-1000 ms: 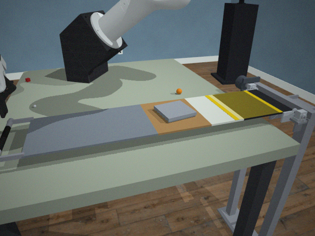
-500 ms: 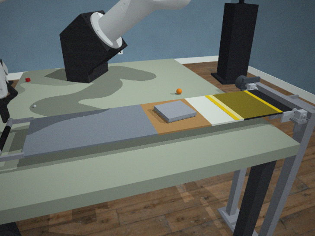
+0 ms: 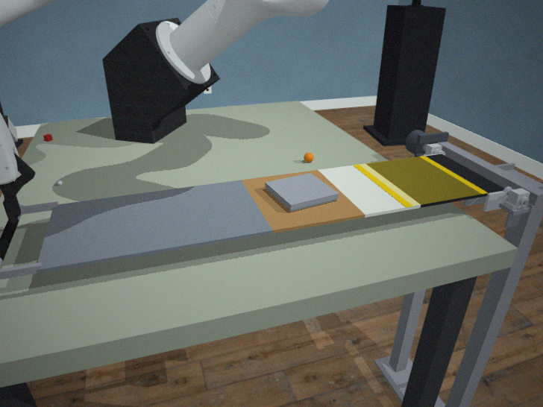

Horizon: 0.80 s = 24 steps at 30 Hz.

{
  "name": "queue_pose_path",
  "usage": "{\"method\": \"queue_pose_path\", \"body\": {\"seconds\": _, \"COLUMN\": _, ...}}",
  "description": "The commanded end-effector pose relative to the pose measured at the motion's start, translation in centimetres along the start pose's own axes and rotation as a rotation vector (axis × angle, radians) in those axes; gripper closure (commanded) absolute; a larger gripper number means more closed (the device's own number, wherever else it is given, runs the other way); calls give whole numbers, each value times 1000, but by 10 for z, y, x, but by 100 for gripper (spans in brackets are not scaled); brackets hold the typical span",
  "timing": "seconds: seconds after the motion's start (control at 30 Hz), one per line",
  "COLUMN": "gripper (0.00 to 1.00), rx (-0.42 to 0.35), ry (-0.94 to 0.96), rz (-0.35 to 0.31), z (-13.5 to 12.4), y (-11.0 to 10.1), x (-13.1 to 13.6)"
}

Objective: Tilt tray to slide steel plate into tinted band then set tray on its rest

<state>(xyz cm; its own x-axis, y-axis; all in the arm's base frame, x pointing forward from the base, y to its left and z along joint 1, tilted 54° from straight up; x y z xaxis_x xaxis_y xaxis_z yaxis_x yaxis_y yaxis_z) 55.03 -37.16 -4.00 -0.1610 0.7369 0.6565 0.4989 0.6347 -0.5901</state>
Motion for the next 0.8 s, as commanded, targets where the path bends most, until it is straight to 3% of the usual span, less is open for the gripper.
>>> {"method": "queue_pose_path", "body": {"seconds": 0.0, "gripper": 60, "rx": -1, "ry": -1, "rz": 1, "z": -1, "y": 3, "x": 0}}
{"method": "queue_pose_path", "body": {"seconds": 0.77, "gripper": 60, "rx": -1, "ry": -1, "rz": 1, "z": -1, "y": 12, "x": 0}}
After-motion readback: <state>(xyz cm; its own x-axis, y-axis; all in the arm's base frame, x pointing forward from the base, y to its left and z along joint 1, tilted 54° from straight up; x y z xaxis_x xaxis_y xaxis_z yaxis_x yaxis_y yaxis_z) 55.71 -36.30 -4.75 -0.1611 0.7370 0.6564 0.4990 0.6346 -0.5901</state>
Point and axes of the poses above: the point where the finger pads meet when closed, its own y axis out along the fingers, its own x axis across the jaws, z = x × y, the point moved 7 cm from there along -y, back along the fingers, and after that the axes turned 2 degrees about -y, right-handed, at the moved point
